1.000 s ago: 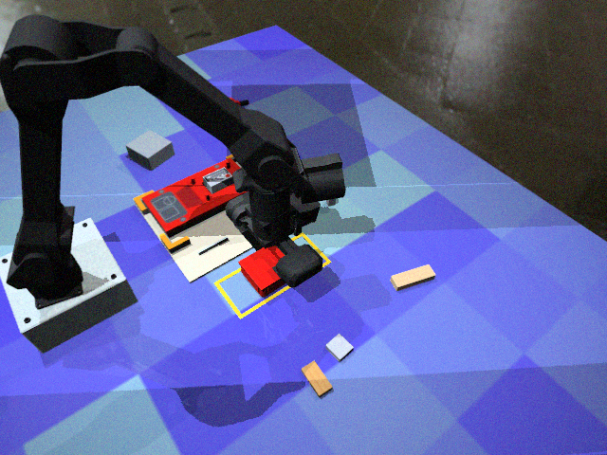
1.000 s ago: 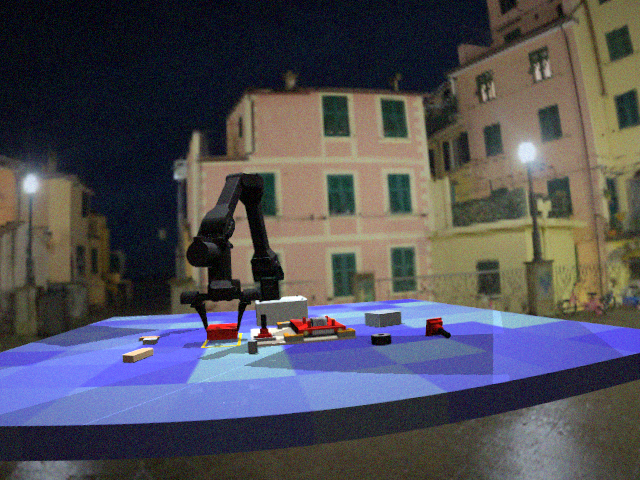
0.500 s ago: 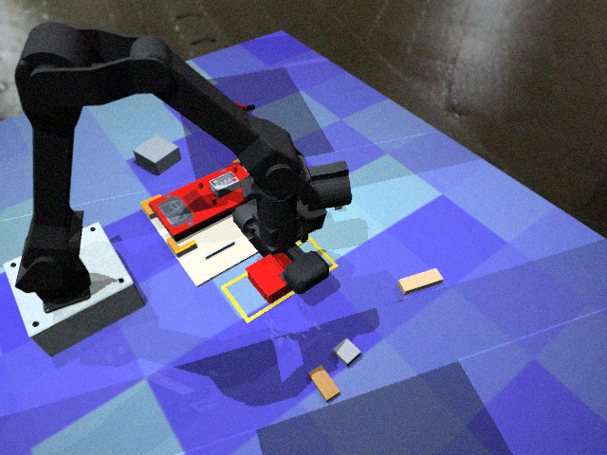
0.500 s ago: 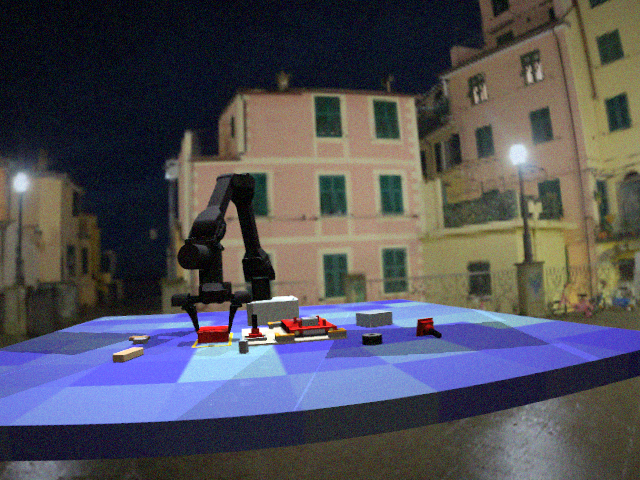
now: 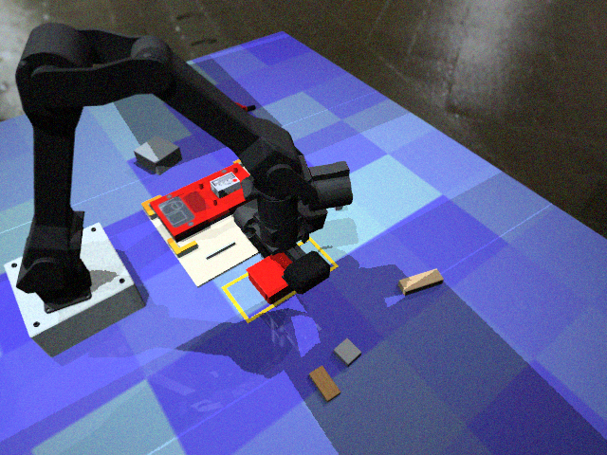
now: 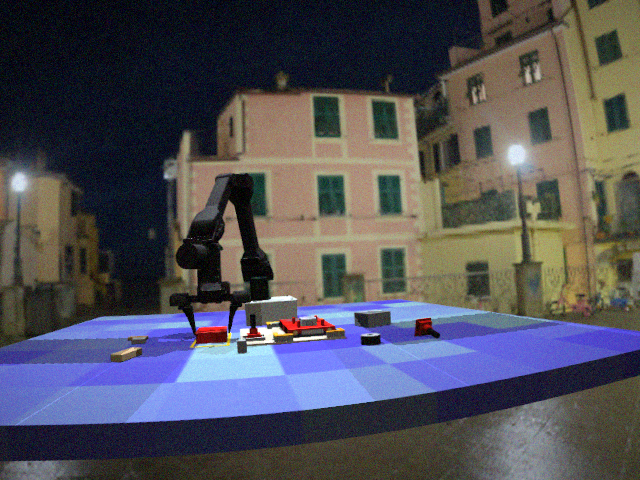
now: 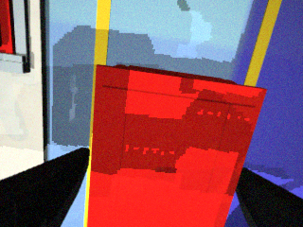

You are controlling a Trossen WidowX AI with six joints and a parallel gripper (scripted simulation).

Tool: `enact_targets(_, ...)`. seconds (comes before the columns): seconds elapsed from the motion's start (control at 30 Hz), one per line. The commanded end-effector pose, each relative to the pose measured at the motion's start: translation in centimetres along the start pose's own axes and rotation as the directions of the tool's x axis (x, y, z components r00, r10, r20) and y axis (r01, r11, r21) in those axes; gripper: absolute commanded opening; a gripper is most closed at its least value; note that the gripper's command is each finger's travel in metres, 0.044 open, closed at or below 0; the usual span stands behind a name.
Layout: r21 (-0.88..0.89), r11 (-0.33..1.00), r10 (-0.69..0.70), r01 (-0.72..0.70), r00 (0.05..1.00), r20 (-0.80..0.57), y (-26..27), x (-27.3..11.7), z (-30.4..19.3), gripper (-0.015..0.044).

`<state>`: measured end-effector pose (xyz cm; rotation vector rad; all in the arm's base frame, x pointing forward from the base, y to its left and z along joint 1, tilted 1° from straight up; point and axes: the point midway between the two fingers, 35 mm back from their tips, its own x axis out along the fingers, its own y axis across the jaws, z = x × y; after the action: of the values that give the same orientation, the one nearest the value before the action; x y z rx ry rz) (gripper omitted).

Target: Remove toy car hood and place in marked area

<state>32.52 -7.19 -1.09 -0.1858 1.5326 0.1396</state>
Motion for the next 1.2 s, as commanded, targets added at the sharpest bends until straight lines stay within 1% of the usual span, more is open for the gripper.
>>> enact_targets(0.0, 0.000, 1.000, 0.000, 0.000, 1.000, 0.000, 0.0, -0.7, 0.1, 0.0440)
enact_targets(0.07, 0.000, 1.000, 0.000, 0.000, 1.000, 0.001, -0.1, -2.2, 0.2, 0.0440)
enact_targets(0.2, 0.000, 1.000, 0.003, -0.003, 1.000, 0.002, -0.1, -6.4, 0.1, 0.0440)
enact_targets(0.27, 0.000, 1.000, 0.003, -0.003, 1.000, 0.002, 0.0, -7.2, 0.0, 0.0440)
enact_targets(1.17, 0.000, 1.000, 0.003, -0.003, 1.000, 0.002, 0.0, -7.2, 0.0, 0.0440)
